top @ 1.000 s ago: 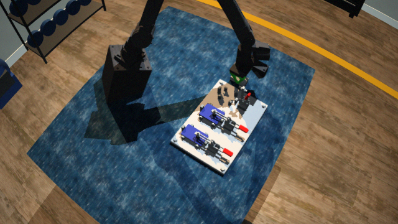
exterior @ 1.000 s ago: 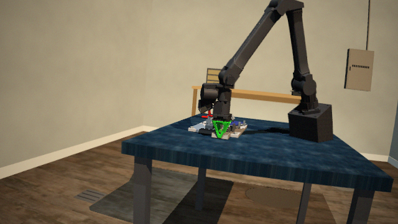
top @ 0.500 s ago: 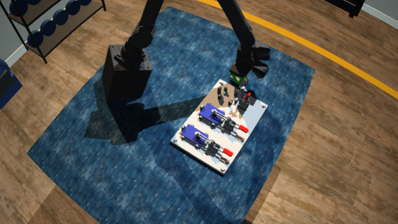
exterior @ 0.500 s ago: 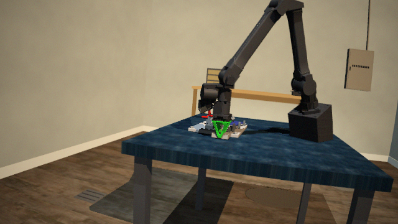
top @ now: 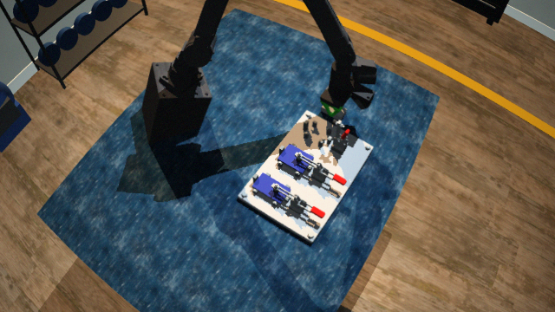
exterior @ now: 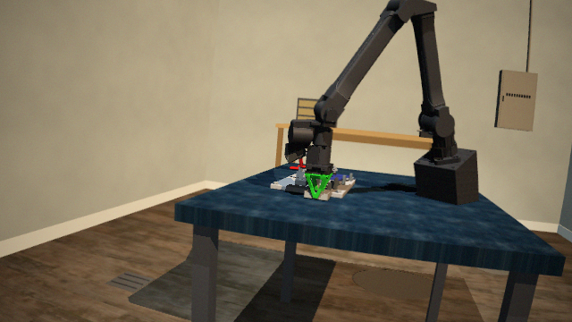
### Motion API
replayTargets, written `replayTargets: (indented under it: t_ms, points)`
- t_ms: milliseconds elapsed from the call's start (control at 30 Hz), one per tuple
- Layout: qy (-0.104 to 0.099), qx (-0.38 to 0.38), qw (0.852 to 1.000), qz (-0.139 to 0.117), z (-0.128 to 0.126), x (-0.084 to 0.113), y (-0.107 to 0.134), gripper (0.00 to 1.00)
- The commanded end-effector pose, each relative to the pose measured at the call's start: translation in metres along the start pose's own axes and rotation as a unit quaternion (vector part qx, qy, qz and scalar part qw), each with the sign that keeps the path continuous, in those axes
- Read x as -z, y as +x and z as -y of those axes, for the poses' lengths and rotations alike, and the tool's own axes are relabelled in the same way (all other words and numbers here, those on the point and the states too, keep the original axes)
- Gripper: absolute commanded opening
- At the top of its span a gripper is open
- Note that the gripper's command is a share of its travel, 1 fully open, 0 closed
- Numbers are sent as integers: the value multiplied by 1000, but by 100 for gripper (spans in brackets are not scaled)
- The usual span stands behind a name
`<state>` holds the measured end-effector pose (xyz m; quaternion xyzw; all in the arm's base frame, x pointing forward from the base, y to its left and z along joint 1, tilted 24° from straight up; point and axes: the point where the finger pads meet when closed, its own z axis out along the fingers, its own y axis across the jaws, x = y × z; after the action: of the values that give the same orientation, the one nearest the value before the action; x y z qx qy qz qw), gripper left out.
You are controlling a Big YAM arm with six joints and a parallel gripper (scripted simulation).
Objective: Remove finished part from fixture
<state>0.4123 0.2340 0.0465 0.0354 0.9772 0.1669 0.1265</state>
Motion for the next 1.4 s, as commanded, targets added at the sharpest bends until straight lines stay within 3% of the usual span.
replayTargets:
  t_ms: [0,1367]
  points:
    - [-18,4,999,27,-21,20,-22,0]
    - [-19,4,999,28,-20,12,-22,0]
